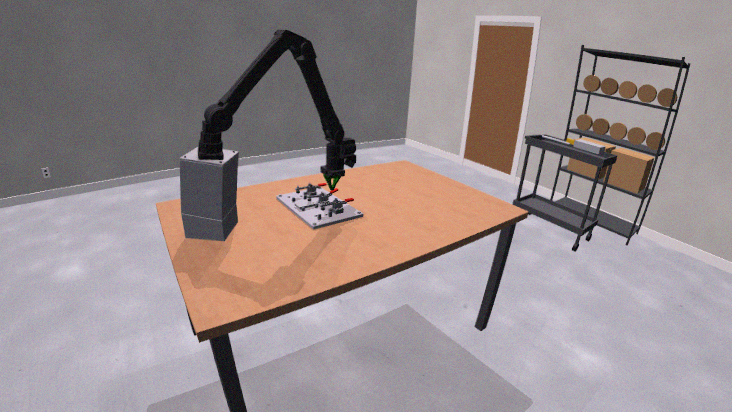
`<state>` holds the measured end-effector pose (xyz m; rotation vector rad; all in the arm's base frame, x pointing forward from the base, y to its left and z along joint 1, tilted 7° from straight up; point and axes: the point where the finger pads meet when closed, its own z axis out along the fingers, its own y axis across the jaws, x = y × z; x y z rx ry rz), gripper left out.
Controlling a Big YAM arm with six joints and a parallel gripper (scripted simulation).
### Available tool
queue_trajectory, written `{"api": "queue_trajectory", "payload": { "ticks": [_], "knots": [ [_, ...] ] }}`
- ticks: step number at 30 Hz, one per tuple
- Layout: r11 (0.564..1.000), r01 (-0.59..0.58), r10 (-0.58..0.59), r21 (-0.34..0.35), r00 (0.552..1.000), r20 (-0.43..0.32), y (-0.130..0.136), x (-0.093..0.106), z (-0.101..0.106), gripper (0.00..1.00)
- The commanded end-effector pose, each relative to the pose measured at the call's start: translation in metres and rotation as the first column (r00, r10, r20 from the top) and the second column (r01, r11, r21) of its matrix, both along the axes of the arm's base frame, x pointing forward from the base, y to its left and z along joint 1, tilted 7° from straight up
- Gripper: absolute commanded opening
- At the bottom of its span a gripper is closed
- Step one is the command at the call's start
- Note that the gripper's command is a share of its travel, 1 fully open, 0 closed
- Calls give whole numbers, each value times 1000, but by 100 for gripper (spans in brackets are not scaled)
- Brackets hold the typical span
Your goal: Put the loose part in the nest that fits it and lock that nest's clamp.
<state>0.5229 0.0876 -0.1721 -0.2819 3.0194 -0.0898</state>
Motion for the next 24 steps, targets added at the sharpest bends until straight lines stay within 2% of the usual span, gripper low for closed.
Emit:
{"api": "queue_trajectory", "payload": {
  "ticks": [1,6,24],
  "knots": [
    [1000,2,-2,1,1000,6,-1,9,-7,0],
    [1000,2,-2,3,1000,16,0,13,-7,0],
    [1000,2,-2,0,1000,5,-2,9,-9,0]
  ]
}}
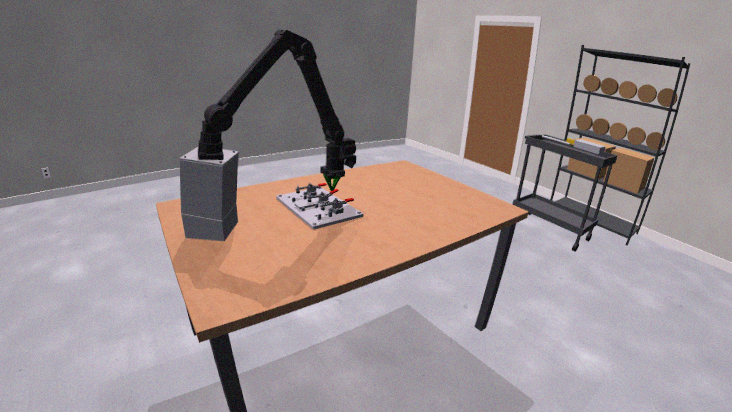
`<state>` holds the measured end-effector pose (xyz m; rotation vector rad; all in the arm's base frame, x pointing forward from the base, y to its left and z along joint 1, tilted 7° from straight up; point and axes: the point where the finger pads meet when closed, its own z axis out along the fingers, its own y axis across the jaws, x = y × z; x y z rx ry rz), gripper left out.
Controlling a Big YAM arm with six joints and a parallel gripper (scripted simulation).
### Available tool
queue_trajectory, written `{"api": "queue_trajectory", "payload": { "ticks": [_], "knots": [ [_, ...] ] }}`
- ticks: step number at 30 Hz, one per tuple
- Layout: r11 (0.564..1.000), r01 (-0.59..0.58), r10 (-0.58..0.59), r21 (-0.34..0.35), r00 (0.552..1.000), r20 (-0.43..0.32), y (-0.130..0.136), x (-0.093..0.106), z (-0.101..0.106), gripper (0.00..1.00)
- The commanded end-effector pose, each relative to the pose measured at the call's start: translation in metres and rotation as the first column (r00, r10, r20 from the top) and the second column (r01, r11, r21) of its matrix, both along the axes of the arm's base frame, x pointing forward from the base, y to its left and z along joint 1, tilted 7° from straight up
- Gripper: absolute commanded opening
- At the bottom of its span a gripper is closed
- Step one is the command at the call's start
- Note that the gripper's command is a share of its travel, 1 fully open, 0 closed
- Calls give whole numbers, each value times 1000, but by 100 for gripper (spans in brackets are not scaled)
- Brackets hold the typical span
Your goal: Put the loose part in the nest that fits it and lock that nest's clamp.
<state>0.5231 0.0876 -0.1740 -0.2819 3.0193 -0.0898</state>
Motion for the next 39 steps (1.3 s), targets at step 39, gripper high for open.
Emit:
{"api": "queue_trajectory", "payload": {
  "ticks": [39],
  "knots": [
    [1000,2,-2,0,1000,5,-2,9,-9,0]
  ]
}}
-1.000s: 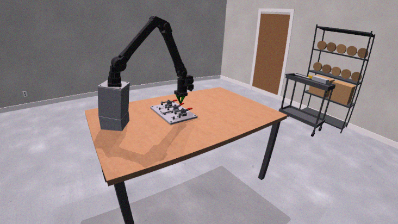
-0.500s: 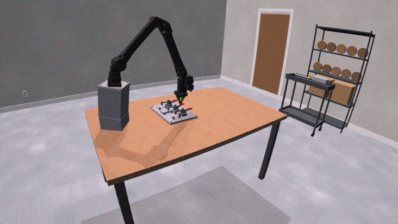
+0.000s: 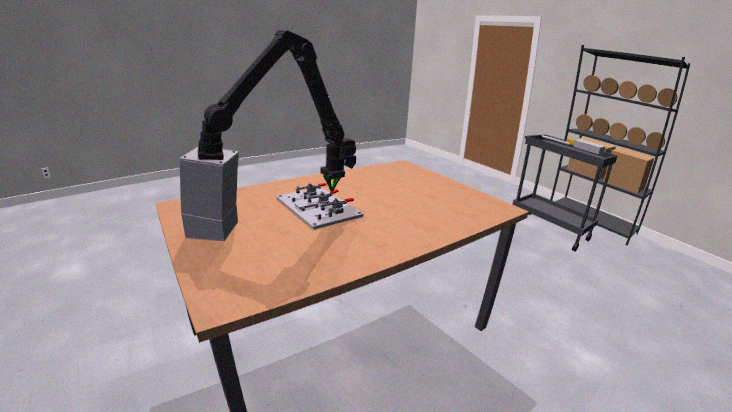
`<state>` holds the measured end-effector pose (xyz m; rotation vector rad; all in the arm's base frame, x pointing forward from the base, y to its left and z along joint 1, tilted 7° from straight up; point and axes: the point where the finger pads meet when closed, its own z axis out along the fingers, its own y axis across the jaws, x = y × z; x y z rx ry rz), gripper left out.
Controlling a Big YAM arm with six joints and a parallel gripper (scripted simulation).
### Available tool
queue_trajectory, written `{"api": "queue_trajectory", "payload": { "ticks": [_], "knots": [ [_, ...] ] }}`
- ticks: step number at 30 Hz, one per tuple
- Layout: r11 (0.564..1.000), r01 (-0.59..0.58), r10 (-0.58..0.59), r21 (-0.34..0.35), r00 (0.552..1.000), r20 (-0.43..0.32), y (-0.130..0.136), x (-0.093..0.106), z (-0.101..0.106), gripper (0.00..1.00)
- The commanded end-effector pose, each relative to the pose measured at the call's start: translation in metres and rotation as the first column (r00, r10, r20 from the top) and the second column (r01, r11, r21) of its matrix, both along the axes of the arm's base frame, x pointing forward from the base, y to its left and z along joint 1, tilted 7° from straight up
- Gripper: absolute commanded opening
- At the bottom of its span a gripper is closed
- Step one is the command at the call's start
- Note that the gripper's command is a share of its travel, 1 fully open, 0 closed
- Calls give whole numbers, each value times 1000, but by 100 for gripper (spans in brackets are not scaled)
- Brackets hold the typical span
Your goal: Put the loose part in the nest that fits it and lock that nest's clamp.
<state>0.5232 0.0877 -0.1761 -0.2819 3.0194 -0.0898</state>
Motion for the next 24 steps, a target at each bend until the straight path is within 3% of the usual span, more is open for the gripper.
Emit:
{"api": "queue_trajectory", "payload": {
  "ticks": [1,24],
  "knots": [
    [1000,2,-2,0,1000,5,-2,8,-7,0],
    [1000,2,-2,0,1000,5,-3,9,-9,0]
  ]
}}
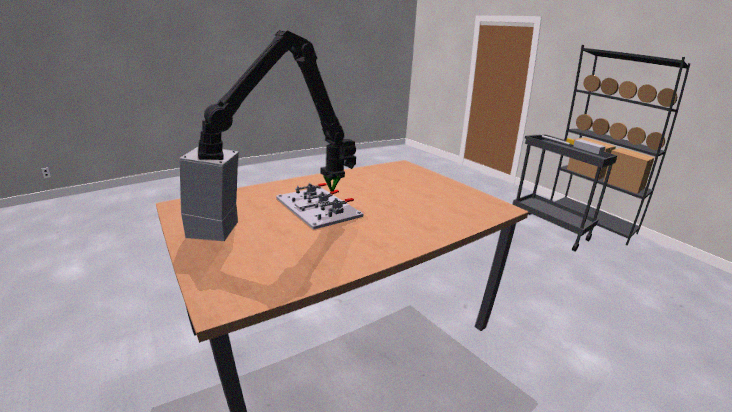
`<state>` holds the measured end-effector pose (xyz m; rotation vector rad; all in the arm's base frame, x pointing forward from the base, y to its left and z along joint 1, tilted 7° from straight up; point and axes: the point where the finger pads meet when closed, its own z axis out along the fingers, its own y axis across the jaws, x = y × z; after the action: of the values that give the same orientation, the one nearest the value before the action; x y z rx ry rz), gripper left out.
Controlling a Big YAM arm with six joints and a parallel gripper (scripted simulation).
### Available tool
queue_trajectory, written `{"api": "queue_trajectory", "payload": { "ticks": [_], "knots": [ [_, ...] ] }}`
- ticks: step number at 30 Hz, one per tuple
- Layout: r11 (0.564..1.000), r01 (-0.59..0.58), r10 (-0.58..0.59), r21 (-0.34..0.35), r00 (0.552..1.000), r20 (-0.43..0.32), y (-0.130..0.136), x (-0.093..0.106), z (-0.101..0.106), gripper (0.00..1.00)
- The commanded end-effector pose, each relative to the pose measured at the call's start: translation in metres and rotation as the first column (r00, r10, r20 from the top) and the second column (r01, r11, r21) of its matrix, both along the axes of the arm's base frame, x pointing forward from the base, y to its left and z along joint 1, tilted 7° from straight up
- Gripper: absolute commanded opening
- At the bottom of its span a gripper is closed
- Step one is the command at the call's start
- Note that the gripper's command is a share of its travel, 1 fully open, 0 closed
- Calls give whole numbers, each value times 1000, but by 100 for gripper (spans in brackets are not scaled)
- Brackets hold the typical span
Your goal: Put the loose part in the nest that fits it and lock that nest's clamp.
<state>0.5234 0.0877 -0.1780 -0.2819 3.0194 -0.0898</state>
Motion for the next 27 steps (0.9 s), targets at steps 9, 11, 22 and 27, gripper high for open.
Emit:
{"api": "queue_trajectory", "payload": {
  "ticks": [9,11,22,27],
  "knots": [
    [1000,2,-2,0,1000,5,-3,9,-7,0],
    [1000,2,-2,0,1000,5,-3,9,-7,0],
    [1000,2,-2,1,1000,10,-3,12,-7,0],
    [1000,2,-2,0,1000,5,-4,9,-9,0]
  ]
}}
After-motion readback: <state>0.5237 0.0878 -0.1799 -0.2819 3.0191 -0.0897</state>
